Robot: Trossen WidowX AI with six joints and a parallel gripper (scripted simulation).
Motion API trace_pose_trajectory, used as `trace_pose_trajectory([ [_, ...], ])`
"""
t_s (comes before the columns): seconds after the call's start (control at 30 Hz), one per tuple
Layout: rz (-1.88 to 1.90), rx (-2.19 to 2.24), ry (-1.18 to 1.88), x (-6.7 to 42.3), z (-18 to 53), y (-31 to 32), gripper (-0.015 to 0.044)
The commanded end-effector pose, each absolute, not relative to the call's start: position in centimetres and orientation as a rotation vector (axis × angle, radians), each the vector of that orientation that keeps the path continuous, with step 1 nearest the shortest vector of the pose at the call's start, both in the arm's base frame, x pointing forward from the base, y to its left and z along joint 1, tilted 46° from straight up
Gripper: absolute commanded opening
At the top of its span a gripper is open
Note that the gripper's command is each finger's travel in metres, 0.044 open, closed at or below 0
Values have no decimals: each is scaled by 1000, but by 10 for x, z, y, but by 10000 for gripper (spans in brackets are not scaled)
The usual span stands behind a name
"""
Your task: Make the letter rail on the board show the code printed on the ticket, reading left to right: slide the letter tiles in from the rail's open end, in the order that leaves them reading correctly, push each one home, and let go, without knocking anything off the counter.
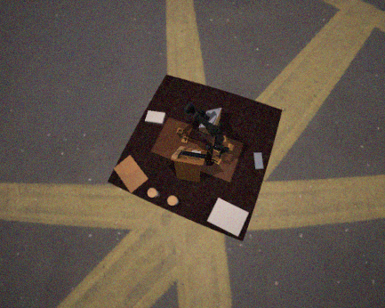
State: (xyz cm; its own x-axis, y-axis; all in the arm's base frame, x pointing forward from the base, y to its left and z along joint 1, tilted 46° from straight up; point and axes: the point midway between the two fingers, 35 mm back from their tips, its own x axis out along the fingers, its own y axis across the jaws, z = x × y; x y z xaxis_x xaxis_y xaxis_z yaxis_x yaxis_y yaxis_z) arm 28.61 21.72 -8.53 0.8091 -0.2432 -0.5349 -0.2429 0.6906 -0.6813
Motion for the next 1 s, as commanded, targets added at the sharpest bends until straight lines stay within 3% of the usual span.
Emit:
trace_pose_trajectory([
  [0.0,4,-830,652,285,-85,214,0],
  [0.97,3,-832,652,290,-75,202,0],
])
